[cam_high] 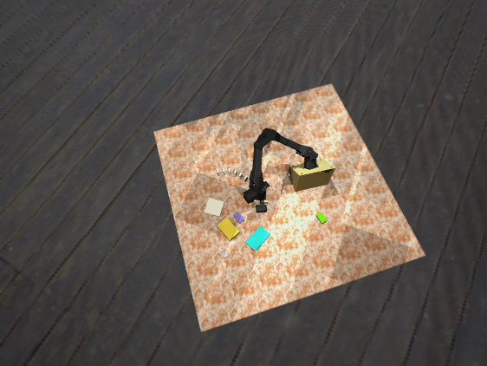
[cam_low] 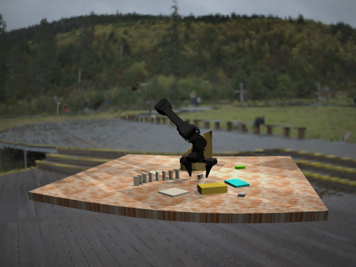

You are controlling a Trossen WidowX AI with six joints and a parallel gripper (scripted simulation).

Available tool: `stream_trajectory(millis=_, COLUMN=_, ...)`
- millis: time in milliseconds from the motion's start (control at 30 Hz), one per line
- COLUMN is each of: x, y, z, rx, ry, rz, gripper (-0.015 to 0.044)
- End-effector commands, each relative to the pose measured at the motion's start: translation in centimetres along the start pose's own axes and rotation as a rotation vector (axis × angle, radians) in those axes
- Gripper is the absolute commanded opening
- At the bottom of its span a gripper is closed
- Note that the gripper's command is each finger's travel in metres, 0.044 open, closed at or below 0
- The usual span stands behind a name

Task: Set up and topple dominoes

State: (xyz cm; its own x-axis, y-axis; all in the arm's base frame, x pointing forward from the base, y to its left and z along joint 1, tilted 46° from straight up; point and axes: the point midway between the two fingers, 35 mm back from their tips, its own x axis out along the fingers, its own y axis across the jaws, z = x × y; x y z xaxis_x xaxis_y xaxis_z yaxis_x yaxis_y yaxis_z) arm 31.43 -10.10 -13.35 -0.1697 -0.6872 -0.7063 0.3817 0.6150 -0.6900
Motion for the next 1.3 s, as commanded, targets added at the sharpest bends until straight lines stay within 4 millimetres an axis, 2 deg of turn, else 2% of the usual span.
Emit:
stream_trajectory(millis=0, x=0.8, y=-0.1, z=-0.4, rx=-0.011, ry=0.010, rz=-0.011, gripper=0.0440)
stream_trajectory(millis=167, x=0.8, y=-0.1, z=-0.4, rx=-0.011, ry=0.010, rz=-0.011, gripper=0.0440)
stream_trajectory(millis=700, x=0.8, y=-0.1, z=-0.4, rx=-0.011, ry=0.010, rz=-0.011, gripper=0.0027)
stream_trajectory(millis=1033, x=0.8, y=-0.1, z=-0.4, rx=-0.011, ry=0.010, rz=-0.011, gripper=0.0027)
stream_trajectory(millis=1100, x=-0.1, y=0.0, z=-0.4, rx=-0.011, ry=0.010, rz=-0.010, gripper=0.0027)
stream_trajectory(millis=1267, x=-6.9, y=0.1, z=-0.1, rx=-0.011, ry=0.010, rz=-0.007, gripper=0.0027)
